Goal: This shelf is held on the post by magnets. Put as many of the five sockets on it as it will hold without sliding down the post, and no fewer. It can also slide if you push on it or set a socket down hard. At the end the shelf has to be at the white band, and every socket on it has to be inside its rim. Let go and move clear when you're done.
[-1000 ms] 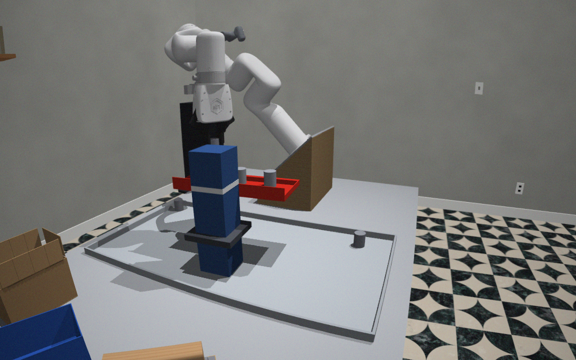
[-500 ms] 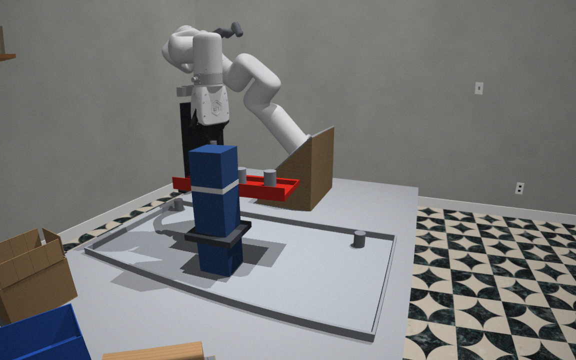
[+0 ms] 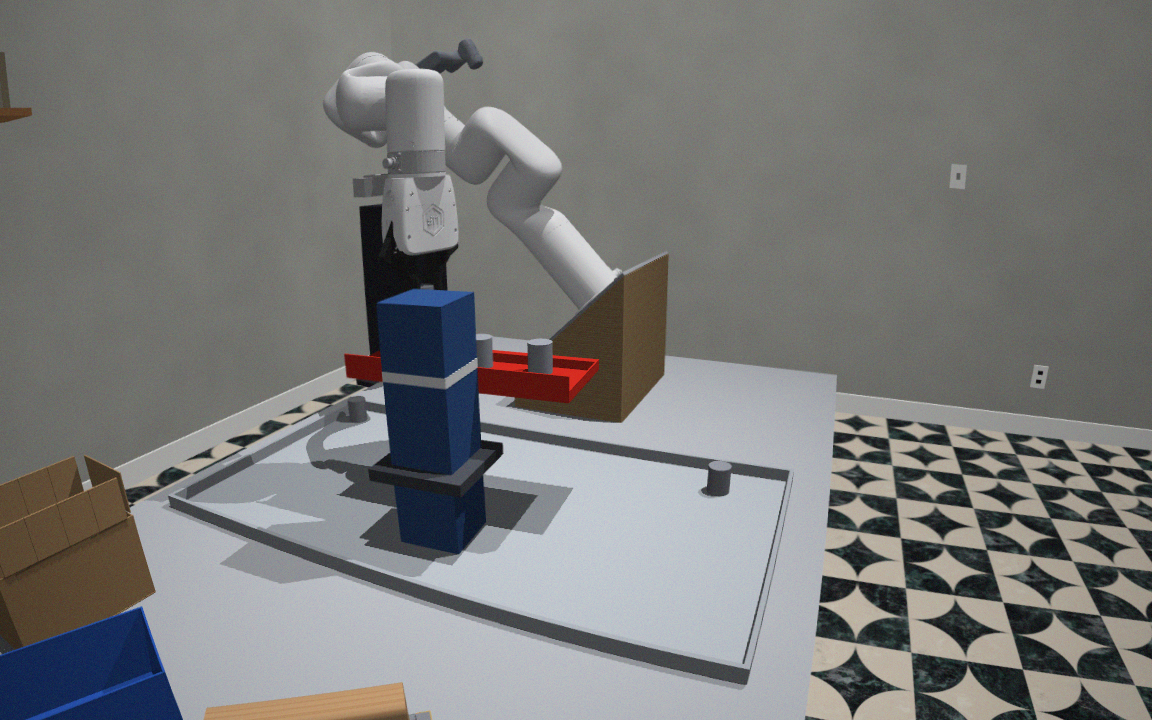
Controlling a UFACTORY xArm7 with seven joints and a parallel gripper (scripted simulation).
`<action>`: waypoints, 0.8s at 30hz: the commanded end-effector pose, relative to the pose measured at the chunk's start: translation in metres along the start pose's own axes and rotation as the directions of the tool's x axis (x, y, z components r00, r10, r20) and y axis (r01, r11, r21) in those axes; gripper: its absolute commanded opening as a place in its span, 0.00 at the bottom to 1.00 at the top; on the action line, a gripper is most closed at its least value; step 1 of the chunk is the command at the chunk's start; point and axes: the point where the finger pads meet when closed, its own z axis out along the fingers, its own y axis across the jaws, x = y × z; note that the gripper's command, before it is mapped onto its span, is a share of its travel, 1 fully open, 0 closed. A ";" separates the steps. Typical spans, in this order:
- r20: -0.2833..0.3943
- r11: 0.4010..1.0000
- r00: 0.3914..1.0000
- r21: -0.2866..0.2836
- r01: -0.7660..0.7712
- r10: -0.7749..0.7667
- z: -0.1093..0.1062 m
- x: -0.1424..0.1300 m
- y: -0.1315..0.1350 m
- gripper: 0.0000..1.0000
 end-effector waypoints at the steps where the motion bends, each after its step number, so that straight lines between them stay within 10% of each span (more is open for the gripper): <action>1: 0.002 1.000 1.000 0.004 0.000 0.000 0.004 -0.001 -0.001 0.00; 24: 0.002 1.000 1.000 0.004 0.000 0.000 0.038 -0.001 -0.001 0.00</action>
